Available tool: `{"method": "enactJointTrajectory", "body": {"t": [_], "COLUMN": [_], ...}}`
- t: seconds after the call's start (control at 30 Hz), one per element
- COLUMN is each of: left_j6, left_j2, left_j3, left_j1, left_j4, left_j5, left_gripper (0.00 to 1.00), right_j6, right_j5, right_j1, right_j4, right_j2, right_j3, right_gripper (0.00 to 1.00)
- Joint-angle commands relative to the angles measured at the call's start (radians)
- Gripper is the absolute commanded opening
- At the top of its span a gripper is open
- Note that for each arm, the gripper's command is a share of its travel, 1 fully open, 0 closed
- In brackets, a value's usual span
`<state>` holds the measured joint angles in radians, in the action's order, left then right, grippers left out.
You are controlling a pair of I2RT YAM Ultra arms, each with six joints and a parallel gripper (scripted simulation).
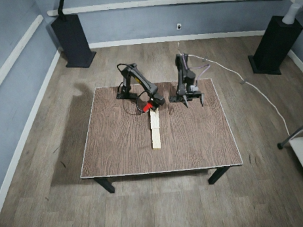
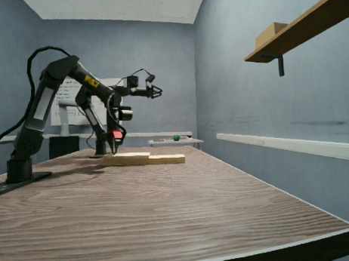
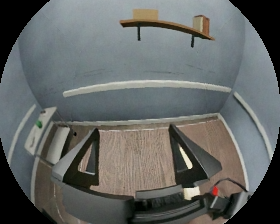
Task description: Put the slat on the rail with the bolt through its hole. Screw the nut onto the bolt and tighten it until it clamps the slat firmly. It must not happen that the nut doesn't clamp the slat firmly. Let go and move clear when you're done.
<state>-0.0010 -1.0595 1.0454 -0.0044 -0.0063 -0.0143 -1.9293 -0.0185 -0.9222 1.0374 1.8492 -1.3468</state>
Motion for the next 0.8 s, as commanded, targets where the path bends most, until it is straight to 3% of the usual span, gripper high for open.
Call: {"method": "enactJointTrajectory", "body": {"t": [0.0, 0.77], "left_j6": [0.001, 0.001], "left_j2": [0.015, 0.015], "left_j3": [0.007, 0.007], "left_j1": [0.004, 0.004], "left_j4": [0.011, 0.011], "left_j5": [0.014, 0.014], "left_gripper": [1.0, 1.0], "right_j6": [-0.007, -0.007], "right_j5": [0.018, 0.018], "right_j1": [-0.005, -0.005], "right_j4": [-0.003, 0.006], "right_j2": [0.002, 0.0], "right_j3": [0.022, 0.015], "right_gripper": [0.12, 0.12]}}
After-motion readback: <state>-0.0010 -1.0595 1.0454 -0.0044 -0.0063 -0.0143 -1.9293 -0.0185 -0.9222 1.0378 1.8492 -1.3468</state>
